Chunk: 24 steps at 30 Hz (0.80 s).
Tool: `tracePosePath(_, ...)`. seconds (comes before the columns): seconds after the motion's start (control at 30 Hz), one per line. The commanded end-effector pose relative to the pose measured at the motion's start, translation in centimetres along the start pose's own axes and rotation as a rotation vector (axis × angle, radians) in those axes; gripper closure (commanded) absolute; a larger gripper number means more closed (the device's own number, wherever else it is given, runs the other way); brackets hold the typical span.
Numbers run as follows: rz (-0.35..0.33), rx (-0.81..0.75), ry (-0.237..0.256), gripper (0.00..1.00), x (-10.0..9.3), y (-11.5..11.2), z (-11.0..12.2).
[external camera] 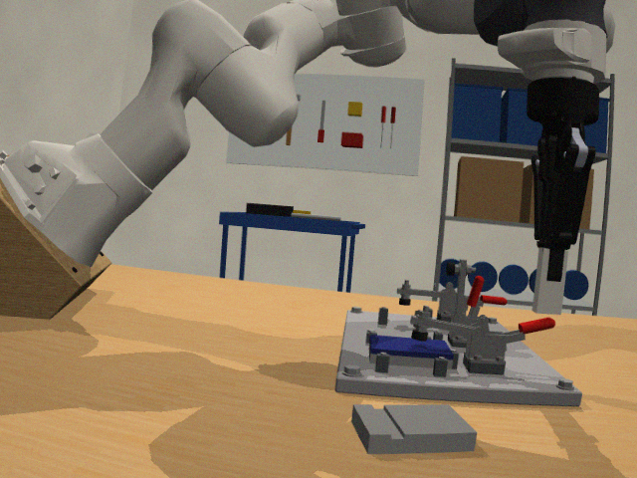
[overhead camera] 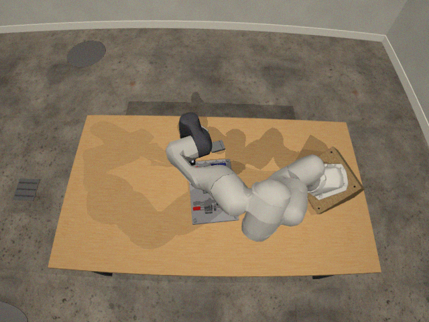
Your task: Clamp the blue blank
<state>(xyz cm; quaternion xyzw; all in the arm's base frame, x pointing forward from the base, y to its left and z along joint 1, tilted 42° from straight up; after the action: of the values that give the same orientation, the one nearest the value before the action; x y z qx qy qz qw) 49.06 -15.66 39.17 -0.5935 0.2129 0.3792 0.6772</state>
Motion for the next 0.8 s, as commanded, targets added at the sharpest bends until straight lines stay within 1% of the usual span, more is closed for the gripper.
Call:
tracePosePath(0.0,0.004,0.001,0.0,1.0,-0.03,0.1,0.04)
tracePosePath(0.57,0.004,0.001,0.0,1.0,-0.05,0.34,0.14)
tracePosePath(0.77,0.004,0.001,0.0,1.0,-0.51,0.34,0.14)
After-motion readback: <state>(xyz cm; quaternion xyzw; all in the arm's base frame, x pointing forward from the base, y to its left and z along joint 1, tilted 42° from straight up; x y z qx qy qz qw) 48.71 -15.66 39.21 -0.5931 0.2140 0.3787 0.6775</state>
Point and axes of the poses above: the point where the finger pads meet when closed, its own x axis out along the fingers, its own z axis across the jaws, y = z × x, the point moved 2 cm from there along -x, back along the fingers, and after that the axes turned 1 degree about x, right-handed, at the moved point
